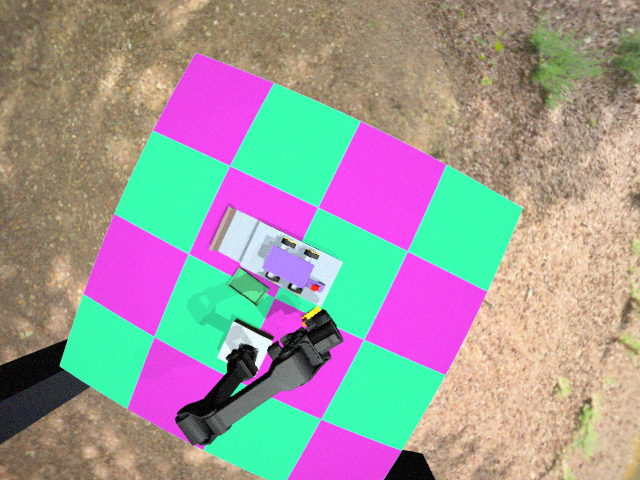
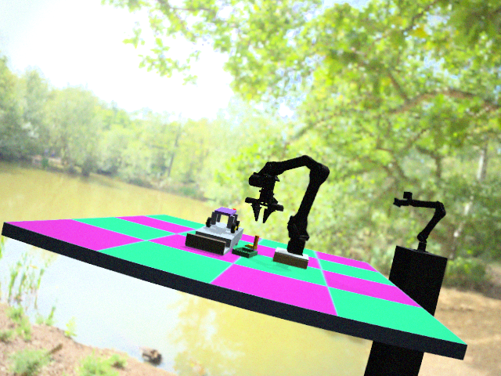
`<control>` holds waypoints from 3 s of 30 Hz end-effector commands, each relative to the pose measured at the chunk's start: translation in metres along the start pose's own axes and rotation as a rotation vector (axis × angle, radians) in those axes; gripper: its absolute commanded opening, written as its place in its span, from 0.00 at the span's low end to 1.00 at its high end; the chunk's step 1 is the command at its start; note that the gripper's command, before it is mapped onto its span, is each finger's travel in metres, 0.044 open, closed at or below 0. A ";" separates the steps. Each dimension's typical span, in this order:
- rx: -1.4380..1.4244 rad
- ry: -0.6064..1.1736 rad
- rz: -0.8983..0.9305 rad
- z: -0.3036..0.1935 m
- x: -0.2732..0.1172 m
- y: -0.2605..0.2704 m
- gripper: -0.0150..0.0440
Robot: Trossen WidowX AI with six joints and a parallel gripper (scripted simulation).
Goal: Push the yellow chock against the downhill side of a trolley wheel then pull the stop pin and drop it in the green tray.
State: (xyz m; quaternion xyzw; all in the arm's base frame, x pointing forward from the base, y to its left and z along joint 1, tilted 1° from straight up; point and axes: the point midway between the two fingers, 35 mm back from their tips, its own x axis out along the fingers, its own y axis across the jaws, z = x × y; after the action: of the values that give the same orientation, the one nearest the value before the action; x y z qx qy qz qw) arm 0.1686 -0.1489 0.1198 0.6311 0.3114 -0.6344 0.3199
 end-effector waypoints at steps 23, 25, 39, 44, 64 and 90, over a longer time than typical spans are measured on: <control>0.029 0.009 -0.013 0.000 0.049 -0.002 0.58; 0.029 0.009 -0.013 0.000 0.051 -0.002 0.58; 0.029 0.009 -0.013 0.000 0.073 -0.002 0.58; 0.029 0.009 -0.013 0.000 0.078 -0.003 0.58; 0.029 0.009 -0.013 0.000 0.099 -0.003 0.58; 0.028 0.008 -0.012 0.001 0.081 -0.003 0.25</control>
State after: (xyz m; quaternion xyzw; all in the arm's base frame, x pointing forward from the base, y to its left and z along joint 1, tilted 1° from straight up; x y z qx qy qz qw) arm 0.1630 -0.1466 0.0252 0.6315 0.3141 -0.6417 0.3012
